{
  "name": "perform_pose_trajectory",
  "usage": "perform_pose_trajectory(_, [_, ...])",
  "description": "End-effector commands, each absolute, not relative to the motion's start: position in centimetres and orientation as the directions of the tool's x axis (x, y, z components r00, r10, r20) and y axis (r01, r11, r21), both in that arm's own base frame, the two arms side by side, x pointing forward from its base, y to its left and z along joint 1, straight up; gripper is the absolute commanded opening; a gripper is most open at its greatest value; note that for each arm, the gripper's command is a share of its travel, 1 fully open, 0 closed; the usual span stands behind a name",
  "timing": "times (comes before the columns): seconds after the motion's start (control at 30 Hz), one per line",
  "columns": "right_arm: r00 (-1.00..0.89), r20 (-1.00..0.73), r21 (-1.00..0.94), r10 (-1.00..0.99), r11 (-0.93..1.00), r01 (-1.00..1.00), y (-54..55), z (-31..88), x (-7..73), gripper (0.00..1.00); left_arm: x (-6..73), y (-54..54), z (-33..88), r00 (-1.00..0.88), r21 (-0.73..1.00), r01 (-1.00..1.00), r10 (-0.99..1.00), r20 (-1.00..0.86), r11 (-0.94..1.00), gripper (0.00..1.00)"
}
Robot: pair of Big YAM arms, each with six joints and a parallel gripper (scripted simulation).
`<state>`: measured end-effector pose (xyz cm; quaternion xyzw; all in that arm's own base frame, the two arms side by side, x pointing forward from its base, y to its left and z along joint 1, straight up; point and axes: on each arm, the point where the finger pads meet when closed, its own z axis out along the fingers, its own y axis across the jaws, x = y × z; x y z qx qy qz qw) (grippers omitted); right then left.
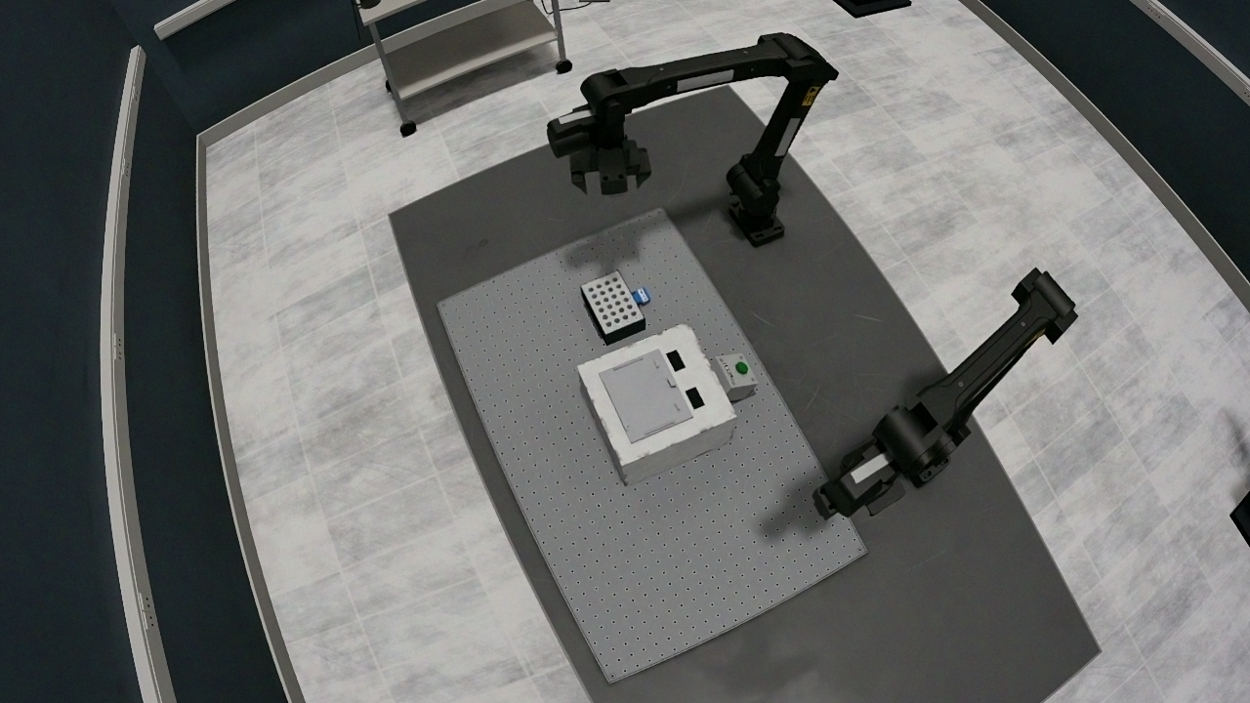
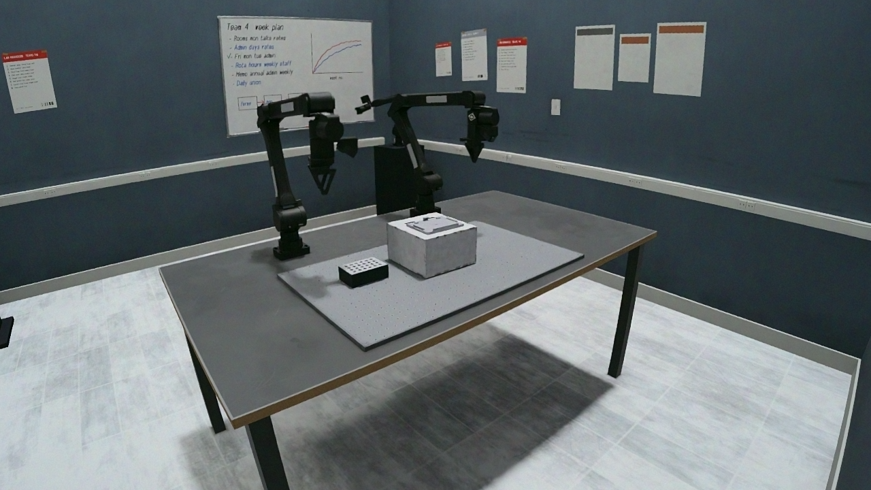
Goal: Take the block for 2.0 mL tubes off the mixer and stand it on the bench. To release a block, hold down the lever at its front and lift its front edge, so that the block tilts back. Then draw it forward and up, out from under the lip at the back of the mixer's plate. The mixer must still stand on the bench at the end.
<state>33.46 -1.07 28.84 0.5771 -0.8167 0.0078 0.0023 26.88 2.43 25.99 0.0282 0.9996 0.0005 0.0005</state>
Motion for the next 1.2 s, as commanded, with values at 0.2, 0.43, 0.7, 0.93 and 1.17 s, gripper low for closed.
perform_pose_trajectory(0.2, [-0.517,0.01,-0.013,-0.856,0.516,-0.856,-1.5,28.2,34.1,1.0,27.7,2.3,26.3,-0.998,0.005,0.06,0.06,-0.017,0.998,0.0])
perform_pose_trajectory(0.43, [-0.639,0.008,-0.016,-0.769,0.639,-0.769,-1.6,28.5,34.1,1.0,28.2,2.4,27.3,-0.997,0.009,0.06,0.061,-0.043,0.998,0.0])
perform_pose_trajectory(0.7, [-0.724,0.02,0.0,-0.69,0.724,-0.69,-3.5,28.4,30.6,1.0,28.4,2.4,27.6,-0.997,0.01,0.06,0.061,-0.049,0.998,0.0])
perform_pose_trajectory(0.93, [-0.811,0.015,0.0,-0.585,0.811,-0.585,-2.5,27.8,31.4,1.0,28.5,2.4,27.9,-0.996,0.011,0.06,0.061,-0.057,0.998,0.0])
perform_pose_trajectory(1.17, [-0.862,0.008,-0.007,-0.507,0.862,-0.507,-4.6,28.1,29.2,1.0,28.6,2.4,28.1,-0.996,0.012,0.061,0.061,-0.063,0.998,0.0])
